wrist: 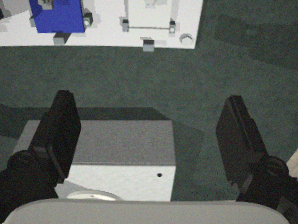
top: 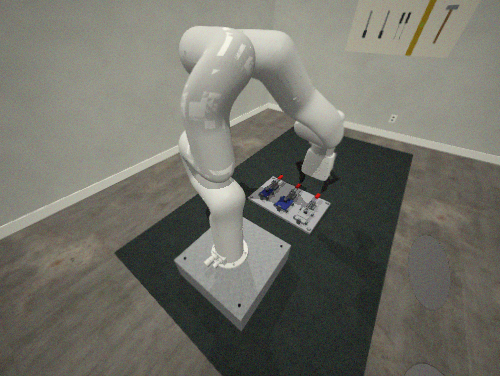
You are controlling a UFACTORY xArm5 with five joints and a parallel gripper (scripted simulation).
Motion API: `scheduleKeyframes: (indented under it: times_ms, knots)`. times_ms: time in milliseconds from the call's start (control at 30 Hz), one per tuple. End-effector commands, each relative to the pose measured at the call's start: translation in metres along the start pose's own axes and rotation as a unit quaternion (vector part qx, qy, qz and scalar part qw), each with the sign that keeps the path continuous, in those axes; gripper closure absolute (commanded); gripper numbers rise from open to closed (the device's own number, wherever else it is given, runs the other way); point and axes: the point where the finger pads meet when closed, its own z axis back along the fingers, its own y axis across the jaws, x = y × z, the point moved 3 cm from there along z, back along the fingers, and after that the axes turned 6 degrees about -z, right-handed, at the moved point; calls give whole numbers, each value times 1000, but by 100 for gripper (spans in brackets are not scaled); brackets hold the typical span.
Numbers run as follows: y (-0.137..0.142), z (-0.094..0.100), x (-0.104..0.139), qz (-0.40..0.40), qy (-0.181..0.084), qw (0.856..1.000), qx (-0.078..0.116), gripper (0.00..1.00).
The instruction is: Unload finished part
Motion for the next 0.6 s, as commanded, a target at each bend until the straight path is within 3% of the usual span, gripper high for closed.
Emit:
scheduleKeyframes:
  times_ms: [0,33,67,567]
  knots:
    - [0,1,-1,0,2,1000,0,0]
    - [0,1,-1,0,2,1000,0,0]
    - [0,1,-1,0,2,1000,0,53]
    - [0,1,-1,0,2,1000,0,53]
